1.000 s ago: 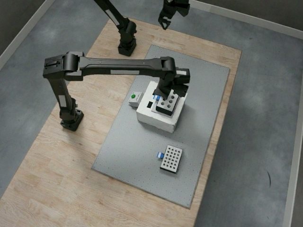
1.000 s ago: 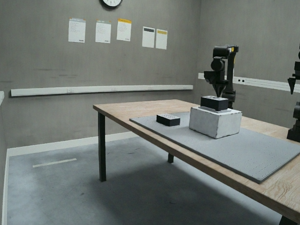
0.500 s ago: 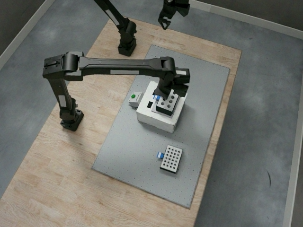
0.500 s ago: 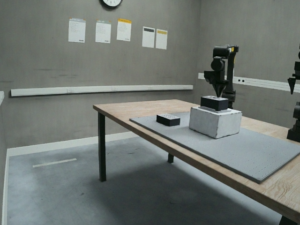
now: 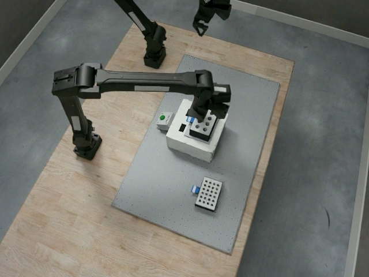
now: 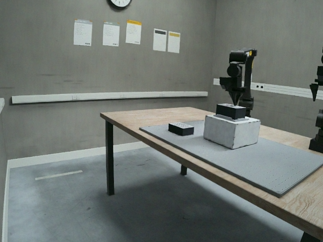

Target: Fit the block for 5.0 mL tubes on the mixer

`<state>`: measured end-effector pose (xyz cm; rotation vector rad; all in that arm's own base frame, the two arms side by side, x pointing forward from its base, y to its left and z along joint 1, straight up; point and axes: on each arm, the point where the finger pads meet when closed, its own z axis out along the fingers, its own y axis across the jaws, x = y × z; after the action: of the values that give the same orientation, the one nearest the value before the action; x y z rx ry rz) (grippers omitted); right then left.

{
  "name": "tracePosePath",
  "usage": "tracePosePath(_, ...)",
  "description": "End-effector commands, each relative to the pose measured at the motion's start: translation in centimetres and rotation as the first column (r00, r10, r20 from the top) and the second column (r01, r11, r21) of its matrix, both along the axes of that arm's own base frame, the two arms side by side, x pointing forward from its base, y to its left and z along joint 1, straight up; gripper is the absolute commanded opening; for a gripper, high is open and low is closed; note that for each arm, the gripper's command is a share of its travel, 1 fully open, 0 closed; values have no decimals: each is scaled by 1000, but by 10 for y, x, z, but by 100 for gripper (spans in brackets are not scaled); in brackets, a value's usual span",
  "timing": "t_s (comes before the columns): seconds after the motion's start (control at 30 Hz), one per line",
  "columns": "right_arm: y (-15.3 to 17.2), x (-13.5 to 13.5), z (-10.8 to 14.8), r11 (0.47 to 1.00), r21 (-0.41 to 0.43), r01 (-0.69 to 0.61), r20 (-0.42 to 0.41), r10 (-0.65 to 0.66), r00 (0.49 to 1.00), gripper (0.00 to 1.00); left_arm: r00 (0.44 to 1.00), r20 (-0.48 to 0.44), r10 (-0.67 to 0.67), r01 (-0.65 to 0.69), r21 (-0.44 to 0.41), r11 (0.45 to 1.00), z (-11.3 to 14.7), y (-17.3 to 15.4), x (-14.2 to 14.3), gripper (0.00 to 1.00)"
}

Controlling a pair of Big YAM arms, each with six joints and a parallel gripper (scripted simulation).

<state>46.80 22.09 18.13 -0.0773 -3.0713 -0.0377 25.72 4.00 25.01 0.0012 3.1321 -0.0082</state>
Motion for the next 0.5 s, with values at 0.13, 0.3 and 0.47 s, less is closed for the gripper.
tracePosePath(0.13, -5, 6, 8, 1000, 0, 19, 4, -19, 1000, 0, 998, 55, 0, 0, 11, 1000, 22, 4, 14, 100)
tracePosePath(0.3, -4, 10, 38, 1000, 16, 18, 39, -19, 999, 0, 999, 35, 0, 0, 8, 1000, 14, 3, 10, 100)
tracePosePath(0.47, -4, 16, 59, 1000, 27, 9, 65, -10, 998, 0, 1000, 16, -1, 1, 4, 1000, 6, 2, 5, 100)
